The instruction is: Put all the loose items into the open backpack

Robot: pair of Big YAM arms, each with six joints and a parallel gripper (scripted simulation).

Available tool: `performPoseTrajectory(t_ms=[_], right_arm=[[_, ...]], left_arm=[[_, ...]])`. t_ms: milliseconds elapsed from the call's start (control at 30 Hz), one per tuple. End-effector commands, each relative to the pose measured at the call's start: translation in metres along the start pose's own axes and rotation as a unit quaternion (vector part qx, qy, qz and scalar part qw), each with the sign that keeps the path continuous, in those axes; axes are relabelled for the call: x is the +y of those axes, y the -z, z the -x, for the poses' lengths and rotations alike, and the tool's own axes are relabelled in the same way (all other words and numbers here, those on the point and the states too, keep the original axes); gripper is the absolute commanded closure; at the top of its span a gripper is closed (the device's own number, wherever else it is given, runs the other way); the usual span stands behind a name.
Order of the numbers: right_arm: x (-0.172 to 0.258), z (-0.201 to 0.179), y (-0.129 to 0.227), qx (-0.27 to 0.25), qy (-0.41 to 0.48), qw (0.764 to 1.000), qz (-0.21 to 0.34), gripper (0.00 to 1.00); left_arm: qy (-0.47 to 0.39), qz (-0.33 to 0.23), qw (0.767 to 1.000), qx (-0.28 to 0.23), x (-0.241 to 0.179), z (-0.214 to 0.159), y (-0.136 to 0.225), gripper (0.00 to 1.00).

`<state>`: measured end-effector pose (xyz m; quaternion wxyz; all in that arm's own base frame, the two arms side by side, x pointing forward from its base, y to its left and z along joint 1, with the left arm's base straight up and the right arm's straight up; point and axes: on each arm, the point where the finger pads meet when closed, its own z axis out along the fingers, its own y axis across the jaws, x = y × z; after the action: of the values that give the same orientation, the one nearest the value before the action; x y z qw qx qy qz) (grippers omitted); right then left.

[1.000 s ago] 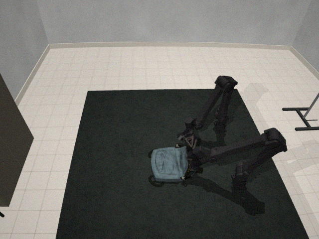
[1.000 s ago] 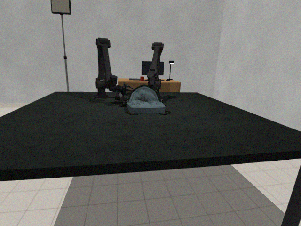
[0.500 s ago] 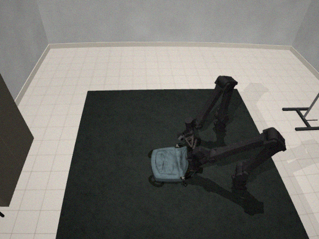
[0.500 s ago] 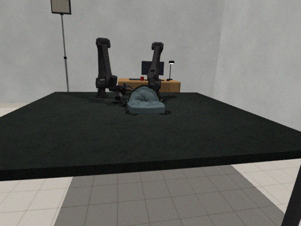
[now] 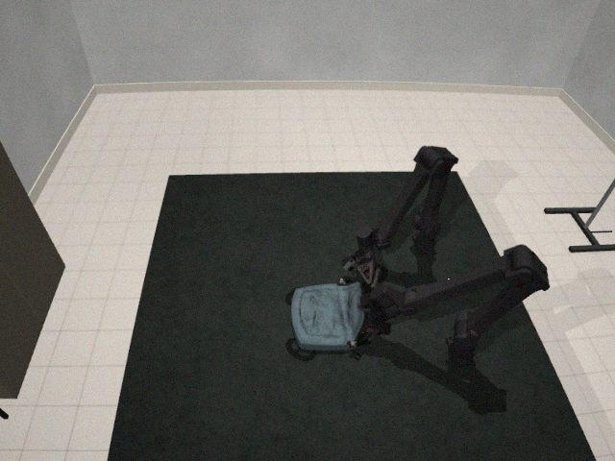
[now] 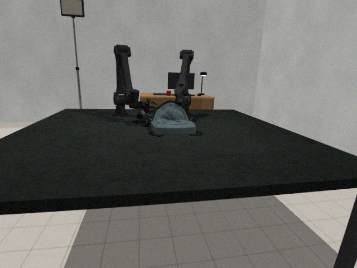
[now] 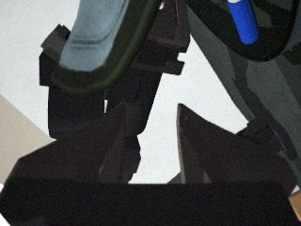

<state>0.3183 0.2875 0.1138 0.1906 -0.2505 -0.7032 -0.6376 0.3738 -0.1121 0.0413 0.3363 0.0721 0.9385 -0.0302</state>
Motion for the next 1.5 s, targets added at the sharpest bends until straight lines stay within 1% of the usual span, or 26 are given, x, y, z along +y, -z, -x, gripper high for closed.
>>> performPoseTrajectory(t_ms=[0,100,200,267,300,333,367,467,567,700,933,1000,1300,1333,1367,1400,1467], right_arm=[[0.019,-0.003,-0.007,0.009,0.026,1.000,0.009,0.68],[0.019,-0.003,-0.007,0.009,0.026,1.000,0.009,0.68],[0.019,-0.004,-0.007,0.009,0.026,1.000,0.009,0.68],[0.019,-0.004,-0.007,0.009,0.026,1.000,0.009,0.68],[0.029,-0.006,-0.012,0.015,0.038,0.999,0.014,0.68],[0.029,-0.007,-0.012,0.015,0.038,0.999,0.014,0.68],[0.018,-0.004,-0.007,0.009,0.026,1.000,0.009,0.68],[0.018,-0.004,-0.006,0.009,0.026,1.000,0.009,0.68],[0.018,-0.004,-0.006,0.009,0.026,1.000,0.009,0.68],[0.018,-0.004,-0.006,0.009,0.026,1.000,0.009,0.68],[0.017,-0.005,-0.006,0.009,0.026,1.000,0.009,0.68],[0.017,-0.005,-0.006,0.009,0.026,1.000,0.009,0.68],[0.017,-0.006,-0.005,0.009,0.026,1.000,0.009,0.68],[0.017,-0.006,-0.005,0.009,0.026,1.000,0.009,0.68],[0.017,-0.006,-0.005,0.009,0.026,1.000,0.009,0.68],[0.017,-0.006,-0.005,0.009,0.026,1.000,0.009,0.68],[0.017,-0.006,-0.005,0.009,0.026,1.000,0.009,0.68]], left_arm=[[-0.001,0.002,1.000,-0.030,0.004,0.028,-0.001,0.66],[-0.002,0.004,1.000,-0.021,0.005,0.015,-0.003,0.66],[-0.001,0.002,0.999,-0.032,0.004,0.024,0.001,0.66],[-0.001,0.002,0.999,-0.033,0.005,0.022,0.003,0.66],[-0.001,0.002,0.999,-0.032,0.005,0.020,0.004,0.66],[-0.001,0.002,0.999,-0.035,0.005,0.022,0.005,0.66],[-0.001,0.002,0.999,-0.035,0.005,0.022,0.006,0.66],[-0.001,0.002,1.000,-0.030,0.006,0.017,0.006,0.66],[-0.001,0.002,0.999,-0.033,0.005,0.022,0.006,0.66],[-0.001,0.003,1.000,-0.026,0.006,0.014,0.006,0.66],[-0.001,0.003,1.000,-0.026,0.007,0.014,0.007,0.66],[0.000,0.000,1.000,-0.030,0.001,0.023,0.005,0.66],[0.000,0.000,1.000,-0.030,0.001,0.022,0.005,0.66],[-0.002,0.003,1.000,-0.022,0.007,0.010,0.007,0.66],[-0.002,0.003,1.000,-0.022,0.007,0.010,0.007,0.66],[0.000,0.000,1.000,-0.030,0.001,0.022,0.005,0.66],[0.000,0.000,1.000,-0.030,0.001,0.022,0.005,0.66]])
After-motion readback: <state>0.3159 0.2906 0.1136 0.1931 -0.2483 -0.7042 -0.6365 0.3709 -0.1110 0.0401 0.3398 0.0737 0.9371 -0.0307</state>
